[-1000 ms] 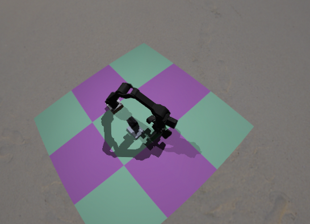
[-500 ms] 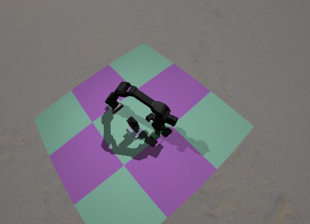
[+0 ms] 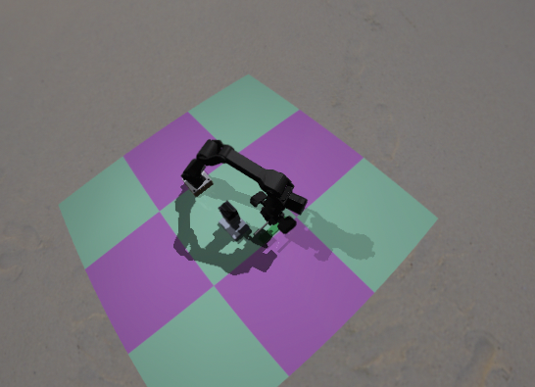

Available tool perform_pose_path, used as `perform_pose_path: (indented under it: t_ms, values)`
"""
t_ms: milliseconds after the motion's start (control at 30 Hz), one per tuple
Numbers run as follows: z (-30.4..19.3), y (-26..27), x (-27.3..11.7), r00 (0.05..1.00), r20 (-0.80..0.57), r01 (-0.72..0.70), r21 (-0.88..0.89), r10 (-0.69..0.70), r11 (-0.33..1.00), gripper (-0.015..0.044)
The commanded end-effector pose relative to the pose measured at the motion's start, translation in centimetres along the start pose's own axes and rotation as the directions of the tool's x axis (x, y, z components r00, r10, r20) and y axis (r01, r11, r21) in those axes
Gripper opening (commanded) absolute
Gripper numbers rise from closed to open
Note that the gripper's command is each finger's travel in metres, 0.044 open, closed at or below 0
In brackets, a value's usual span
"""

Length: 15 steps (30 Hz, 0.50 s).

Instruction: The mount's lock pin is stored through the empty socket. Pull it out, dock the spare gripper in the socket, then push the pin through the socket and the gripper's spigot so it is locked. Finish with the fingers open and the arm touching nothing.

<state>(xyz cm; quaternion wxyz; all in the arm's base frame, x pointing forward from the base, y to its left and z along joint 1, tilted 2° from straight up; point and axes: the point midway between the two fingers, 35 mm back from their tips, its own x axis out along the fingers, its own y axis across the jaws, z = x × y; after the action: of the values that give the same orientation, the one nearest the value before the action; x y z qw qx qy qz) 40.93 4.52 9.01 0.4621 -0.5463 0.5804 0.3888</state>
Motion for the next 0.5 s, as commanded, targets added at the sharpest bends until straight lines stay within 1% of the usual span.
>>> perform_pose_path:
  t_ms: [0, 167, 200, 233, 467]
  values:
    - [0.0, 0.0, 0.1, 1.0, -0.001, -0.002, -0.001, 0.002, 1.0, 0.0]
    - [0.0, 0.0, 0.0, 1.0, 0.004, -0.008, 0.024, 0.008, 1.0, 0.0]
    - [0.0, 0.0, 0.1, 1.0, 0.0, -0.004, 0.01, 0.004, 1.0, 0.0007]
    - [0.1, 0.2, 0.0, 1.0, 0.0, -0.004, 0.01, 0.004, 1.0, 0.0001]
    - [0.5, 2.1, -0.7, 1.0, 0.002, -0.006, 0.012, 0.006, 1.0, 0.0]
